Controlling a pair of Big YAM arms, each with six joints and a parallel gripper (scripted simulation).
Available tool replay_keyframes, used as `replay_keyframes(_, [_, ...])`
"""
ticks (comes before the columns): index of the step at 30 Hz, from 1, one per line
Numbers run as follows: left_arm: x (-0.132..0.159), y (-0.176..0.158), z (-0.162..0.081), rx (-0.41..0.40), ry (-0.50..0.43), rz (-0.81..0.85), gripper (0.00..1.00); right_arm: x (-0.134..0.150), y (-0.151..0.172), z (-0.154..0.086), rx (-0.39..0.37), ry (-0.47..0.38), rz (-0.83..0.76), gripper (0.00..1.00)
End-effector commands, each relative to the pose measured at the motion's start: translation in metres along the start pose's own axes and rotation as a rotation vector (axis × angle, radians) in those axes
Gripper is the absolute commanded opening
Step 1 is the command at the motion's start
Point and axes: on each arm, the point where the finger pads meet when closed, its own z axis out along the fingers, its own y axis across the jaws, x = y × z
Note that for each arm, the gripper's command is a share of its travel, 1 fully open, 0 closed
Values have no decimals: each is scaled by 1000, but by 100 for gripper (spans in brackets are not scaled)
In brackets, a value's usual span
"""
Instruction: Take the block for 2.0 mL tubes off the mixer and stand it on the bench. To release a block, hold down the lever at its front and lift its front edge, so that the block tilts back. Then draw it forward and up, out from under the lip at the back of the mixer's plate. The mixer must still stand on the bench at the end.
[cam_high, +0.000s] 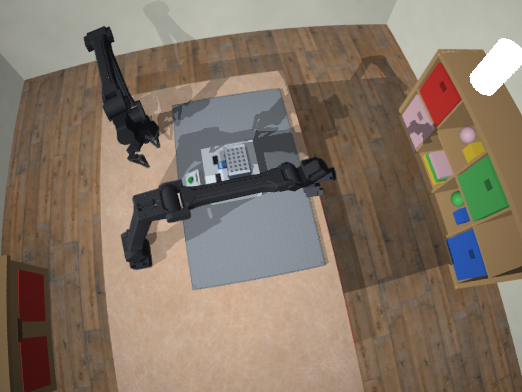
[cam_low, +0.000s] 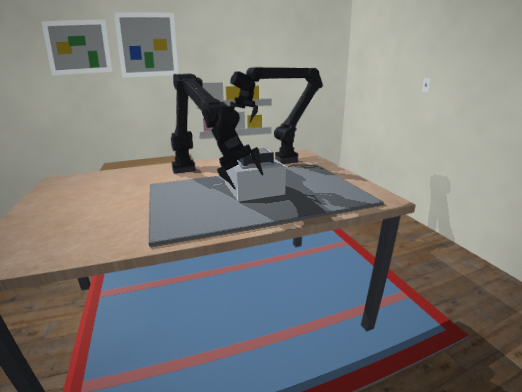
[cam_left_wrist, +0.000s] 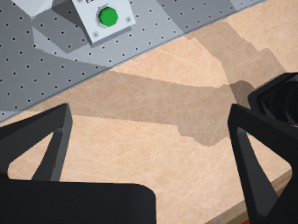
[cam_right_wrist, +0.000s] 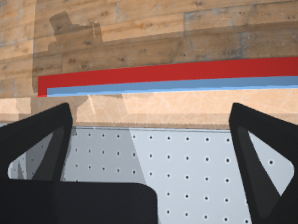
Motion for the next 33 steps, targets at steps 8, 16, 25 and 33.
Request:
replay_keyframes(8, [-2, -2, -3, 6, -6, -2, 100, -7, 4, -7, -5, -15, -3, 100])
replay_keyframes(16, [-2, -2, -3, 6, -6, -2, 100, -7, 4, -7, -5, -15, -3, 100])
replay_keyframes(25, [-8, -4, -3, 10, -17, -18, 100, -16, -13, -74, 95, 46, -40, 100])
replay_keyframes(33, [-7, -5, -3, 13, -13, -18, 100, 3, -26, -101, 153, 127, -64, 100])
